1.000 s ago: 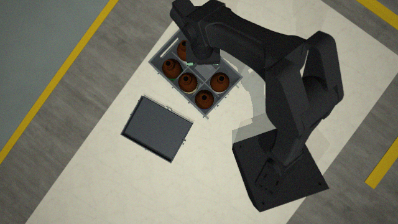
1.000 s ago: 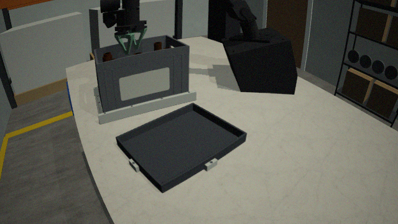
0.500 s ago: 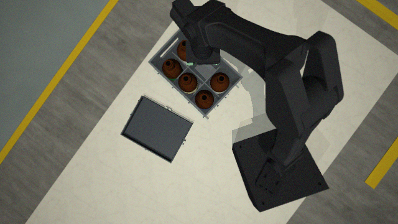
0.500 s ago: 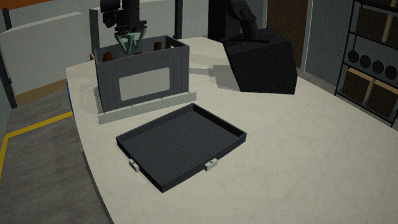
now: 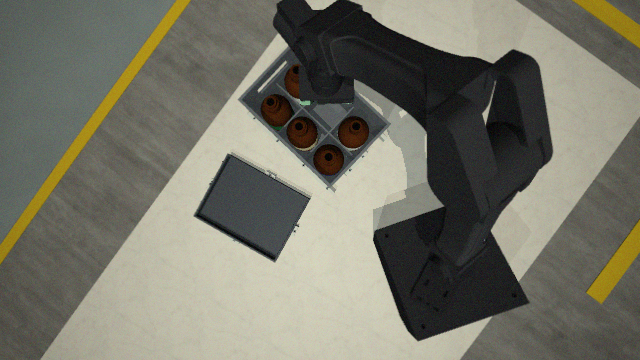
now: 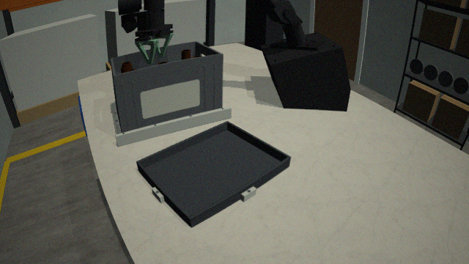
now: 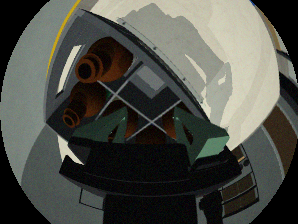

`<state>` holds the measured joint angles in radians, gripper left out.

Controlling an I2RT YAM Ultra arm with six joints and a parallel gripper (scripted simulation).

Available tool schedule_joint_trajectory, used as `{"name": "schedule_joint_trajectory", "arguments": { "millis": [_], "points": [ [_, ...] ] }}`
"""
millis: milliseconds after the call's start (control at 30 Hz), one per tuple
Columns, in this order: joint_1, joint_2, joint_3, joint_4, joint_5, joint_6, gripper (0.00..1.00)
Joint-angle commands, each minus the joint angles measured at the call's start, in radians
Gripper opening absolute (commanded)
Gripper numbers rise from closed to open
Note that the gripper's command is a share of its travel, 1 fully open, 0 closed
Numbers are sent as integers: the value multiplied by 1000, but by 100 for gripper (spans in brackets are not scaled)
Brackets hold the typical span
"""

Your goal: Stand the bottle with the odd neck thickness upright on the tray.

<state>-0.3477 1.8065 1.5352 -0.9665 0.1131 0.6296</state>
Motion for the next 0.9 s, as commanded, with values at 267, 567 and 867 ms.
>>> {"name": "schedule_joint_trajectory", "arguments": {
  "millis": [267, 567, 867],
  "points": [
    [-3, -26, 4, 16, 2, -5, 61],
    [-3, -26, 4, 16, 2, -5, 61],
    [-3, -26, 4, 16, 2, -5, 0]
  ]
}}
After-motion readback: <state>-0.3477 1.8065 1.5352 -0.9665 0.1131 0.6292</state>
